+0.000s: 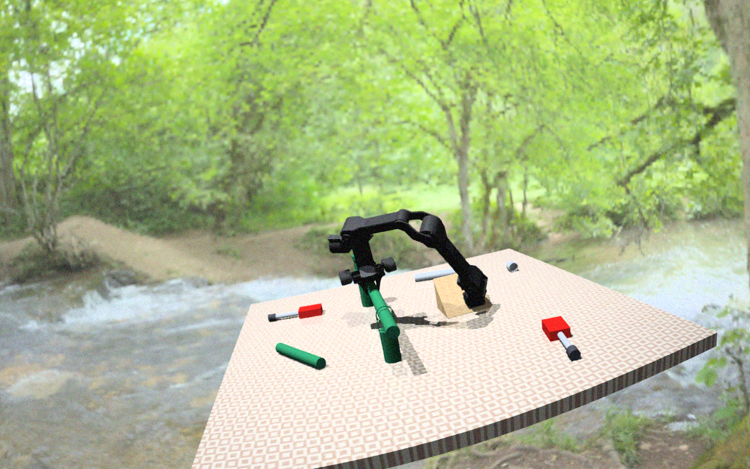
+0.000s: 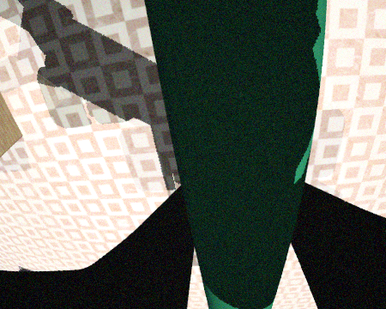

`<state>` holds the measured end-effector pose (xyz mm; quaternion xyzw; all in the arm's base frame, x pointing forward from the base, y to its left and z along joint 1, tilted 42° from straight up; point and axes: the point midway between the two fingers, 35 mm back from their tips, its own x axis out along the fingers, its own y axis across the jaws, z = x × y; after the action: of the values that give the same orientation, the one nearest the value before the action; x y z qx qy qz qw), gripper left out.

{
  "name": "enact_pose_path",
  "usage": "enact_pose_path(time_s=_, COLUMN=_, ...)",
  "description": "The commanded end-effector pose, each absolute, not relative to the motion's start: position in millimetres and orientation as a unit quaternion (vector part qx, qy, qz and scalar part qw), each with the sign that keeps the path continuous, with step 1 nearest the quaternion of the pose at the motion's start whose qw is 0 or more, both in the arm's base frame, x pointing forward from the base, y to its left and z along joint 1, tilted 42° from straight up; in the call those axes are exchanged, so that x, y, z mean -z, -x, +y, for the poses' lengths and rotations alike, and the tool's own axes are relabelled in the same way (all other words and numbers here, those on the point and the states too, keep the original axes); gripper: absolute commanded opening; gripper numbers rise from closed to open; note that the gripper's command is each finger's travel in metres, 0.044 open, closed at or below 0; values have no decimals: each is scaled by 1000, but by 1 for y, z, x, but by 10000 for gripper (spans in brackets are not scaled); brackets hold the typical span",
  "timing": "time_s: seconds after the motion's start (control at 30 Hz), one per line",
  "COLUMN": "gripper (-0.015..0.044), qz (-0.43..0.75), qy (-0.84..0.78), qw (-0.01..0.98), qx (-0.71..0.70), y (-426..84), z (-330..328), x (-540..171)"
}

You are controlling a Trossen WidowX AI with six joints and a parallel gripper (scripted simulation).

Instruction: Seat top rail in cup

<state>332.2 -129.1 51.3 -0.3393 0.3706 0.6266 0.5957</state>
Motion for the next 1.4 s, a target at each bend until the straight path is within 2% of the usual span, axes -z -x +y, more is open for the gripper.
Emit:
enact_pose_path(time_s=0.0, gripper=0, qz=370, qy=343, qw=599, qx=-622, y=-334, z=-130, x=-58)
enact_pose_path(time_s=1.37, gripper=0, qz=371, qy=340, qw=595, qx=-626, y=-332, z=-143, x=-41)
